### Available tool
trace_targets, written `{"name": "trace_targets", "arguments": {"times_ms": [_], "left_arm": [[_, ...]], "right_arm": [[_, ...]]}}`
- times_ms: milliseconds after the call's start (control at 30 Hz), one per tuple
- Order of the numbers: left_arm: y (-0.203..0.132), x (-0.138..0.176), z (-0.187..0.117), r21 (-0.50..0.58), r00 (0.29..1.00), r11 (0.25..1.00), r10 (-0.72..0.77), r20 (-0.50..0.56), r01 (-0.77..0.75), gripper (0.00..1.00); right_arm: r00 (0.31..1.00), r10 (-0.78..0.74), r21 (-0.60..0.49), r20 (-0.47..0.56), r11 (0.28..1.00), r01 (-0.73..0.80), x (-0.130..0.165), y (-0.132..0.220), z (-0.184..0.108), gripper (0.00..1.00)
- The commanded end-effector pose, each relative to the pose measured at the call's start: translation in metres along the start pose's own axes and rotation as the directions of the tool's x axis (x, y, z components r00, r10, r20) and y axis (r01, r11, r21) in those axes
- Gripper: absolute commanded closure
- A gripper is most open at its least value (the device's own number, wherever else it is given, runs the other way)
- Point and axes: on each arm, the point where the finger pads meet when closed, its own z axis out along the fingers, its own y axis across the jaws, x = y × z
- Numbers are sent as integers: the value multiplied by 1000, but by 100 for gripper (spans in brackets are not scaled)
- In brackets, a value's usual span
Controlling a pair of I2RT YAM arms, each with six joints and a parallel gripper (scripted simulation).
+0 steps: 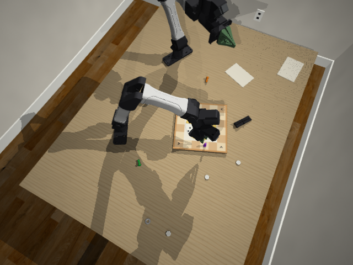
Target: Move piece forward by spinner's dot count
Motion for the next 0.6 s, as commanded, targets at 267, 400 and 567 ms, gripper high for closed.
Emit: {"name": "trace_targets", "arguments": {"times_ms": [267, 400, 567], "left_arm": [[0, -2, -1, 0, 1000, 1000, 0, 3, 0, 100], [0, -2, -1, 0, 1000, 1000, 0, 3, 0, 100], [0, -3, -1, 0, 1000, 1000, 0, 7, 0, 100]], "right_arm": [[1000, -5, -1, -3, 1000, 5, 2, -2, 26, 73], [1000, -4, 3, -4, 1000, 4, 2, -3, 34, 73], [1000, -5, -7, 6, 1000, 5, -1, 1, 35, 73]]}}
